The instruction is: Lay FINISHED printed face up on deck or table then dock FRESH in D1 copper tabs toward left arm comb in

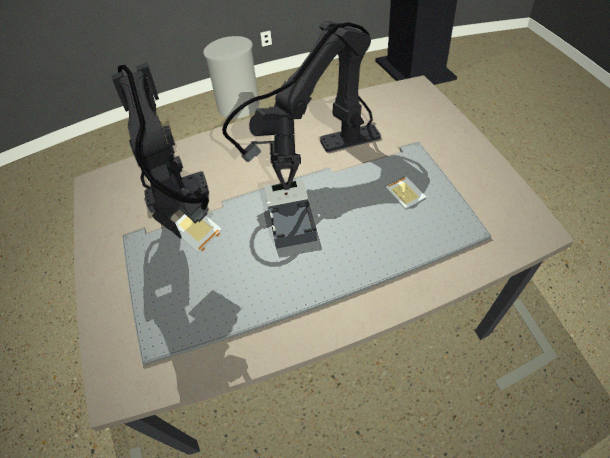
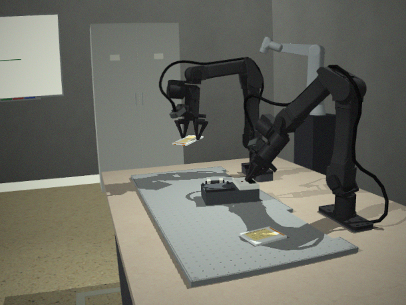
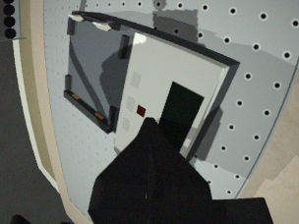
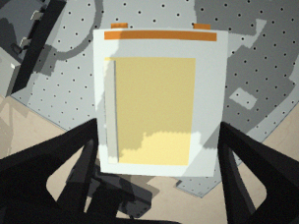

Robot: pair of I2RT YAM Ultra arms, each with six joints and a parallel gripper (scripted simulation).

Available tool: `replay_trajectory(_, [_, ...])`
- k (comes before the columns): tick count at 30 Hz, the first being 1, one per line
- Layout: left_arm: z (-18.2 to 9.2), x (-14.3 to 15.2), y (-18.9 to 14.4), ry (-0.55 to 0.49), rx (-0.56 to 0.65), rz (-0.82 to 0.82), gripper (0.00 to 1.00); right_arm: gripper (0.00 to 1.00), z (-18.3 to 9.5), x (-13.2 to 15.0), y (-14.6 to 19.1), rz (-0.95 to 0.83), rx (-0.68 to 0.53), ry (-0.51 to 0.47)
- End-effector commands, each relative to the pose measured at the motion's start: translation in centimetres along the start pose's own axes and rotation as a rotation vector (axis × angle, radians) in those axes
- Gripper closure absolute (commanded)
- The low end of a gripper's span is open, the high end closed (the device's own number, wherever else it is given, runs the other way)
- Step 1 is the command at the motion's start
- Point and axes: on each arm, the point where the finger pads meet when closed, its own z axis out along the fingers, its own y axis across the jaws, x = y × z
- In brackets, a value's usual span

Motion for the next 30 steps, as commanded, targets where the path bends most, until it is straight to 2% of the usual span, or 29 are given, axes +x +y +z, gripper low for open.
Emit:
replay_trajectory(1, [1.2,3.7,-5.8,0.099,0.208,0.093,1.0,1.0,-0.2,-1.1,1.7,-0.129,-0.028,-0.036])
replay_trajectory(6, [1.2,3.7,-5.8,0.099,0.208,0.093,1.0,1.0,0.7,-2.4,3.6,-0.291,-0.062,-0.054])
replay_trajectory(9, [1.2,3.7,-5.8,0.099,0.208,0.093,1.0,1.0,0.9,-2.7,4.0,-0.299,-0.063,-0.055])
replay_trajectory(13, [1.2,3.7,-5.8,0.099,0.208,0.093,1.0,1.0,1.6,-3.6,5.6,-0.411,-0.088,-0.071])
replay_trajectory(18, [1.2,3.7,-5.8,0.099,0.208,0.093,1.0,1.0,2.5,-4.8,7.7,-0.411,-0.088,-0.071])
replay_trajectory(19, [1.2,3.7,-5.8,0.099,0.208,0.093,1.0,1.0,2.7,-4.9,7.9,-0.426,-0.106,-0.095])
replay_trajectory(30, [1.2,3.7,-5.8,0.099,0.208,0.093,1.0,1.0,4.3,-6.5,10.0,-0.426,-0.106,-0.095])
